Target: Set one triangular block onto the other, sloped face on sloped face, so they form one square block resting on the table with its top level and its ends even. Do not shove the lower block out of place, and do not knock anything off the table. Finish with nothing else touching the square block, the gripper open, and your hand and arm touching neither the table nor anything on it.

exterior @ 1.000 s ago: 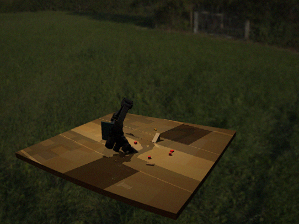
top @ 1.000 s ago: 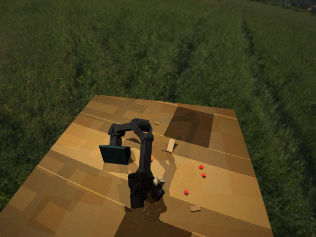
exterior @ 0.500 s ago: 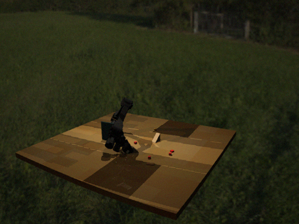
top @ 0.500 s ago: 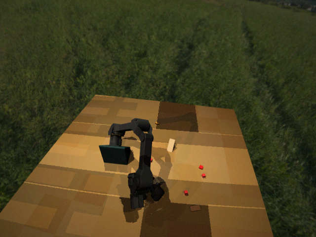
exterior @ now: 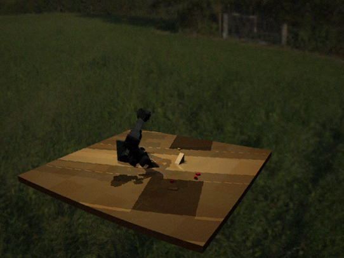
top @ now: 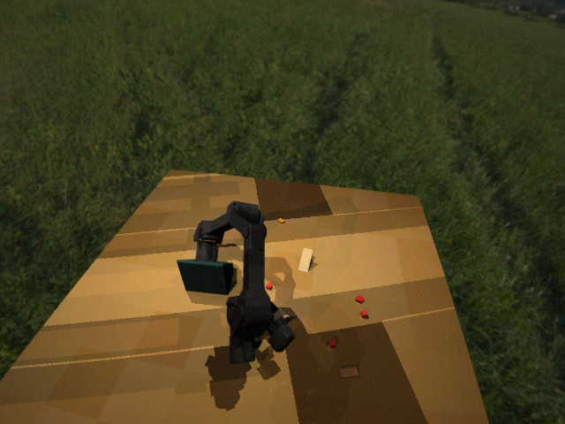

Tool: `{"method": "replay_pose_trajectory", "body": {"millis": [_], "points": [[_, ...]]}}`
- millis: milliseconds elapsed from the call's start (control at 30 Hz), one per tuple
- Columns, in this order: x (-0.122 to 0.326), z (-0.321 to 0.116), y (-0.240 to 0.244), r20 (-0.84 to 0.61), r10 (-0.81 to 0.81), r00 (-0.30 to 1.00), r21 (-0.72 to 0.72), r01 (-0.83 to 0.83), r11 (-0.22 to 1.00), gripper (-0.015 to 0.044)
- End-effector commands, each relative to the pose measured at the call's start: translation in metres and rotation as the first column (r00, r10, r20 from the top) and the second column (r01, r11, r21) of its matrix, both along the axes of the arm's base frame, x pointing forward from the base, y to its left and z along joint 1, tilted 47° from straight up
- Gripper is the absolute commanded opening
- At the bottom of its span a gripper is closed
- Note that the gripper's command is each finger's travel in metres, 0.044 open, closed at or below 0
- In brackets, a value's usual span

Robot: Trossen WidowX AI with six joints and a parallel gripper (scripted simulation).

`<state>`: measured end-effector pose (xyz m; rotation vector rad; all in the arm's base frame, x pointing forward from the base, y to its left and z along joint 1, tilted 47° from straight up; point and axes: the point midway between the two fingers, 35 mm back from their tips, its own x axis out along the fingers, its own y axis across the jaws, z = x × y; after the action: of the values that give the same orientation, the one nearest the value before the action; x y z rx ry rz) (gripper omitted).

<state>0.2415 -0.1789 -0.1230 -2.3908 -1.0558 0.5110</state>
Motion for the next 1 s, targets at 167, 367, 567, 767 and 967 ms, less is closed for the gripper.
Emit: {"method": "replay_pose_trajectory", "body": {"millis": [167,367,567,767,967], "points": [[-0.007,0.031,-0.028,-0.037,-0.012,0.999,0.02,0.013,1.0,0.0],[-0.007,0.031,-0.028,-0.037,-0.012,0.999,0.02,0.013,1.0,0.0],[-0.005,0.028,-0.023,0.01,0.063,0.998,-0.099,-0.062,0.993,0.0],[-0.004,0.029,-0.022,0.124,0.139,0.983,-0.227,-0.108,0.968,0.0],[-0.003,0.031,-0.02,0.238,0.24,0.941,-0.367,-0.141,0.919,0.0]]}}
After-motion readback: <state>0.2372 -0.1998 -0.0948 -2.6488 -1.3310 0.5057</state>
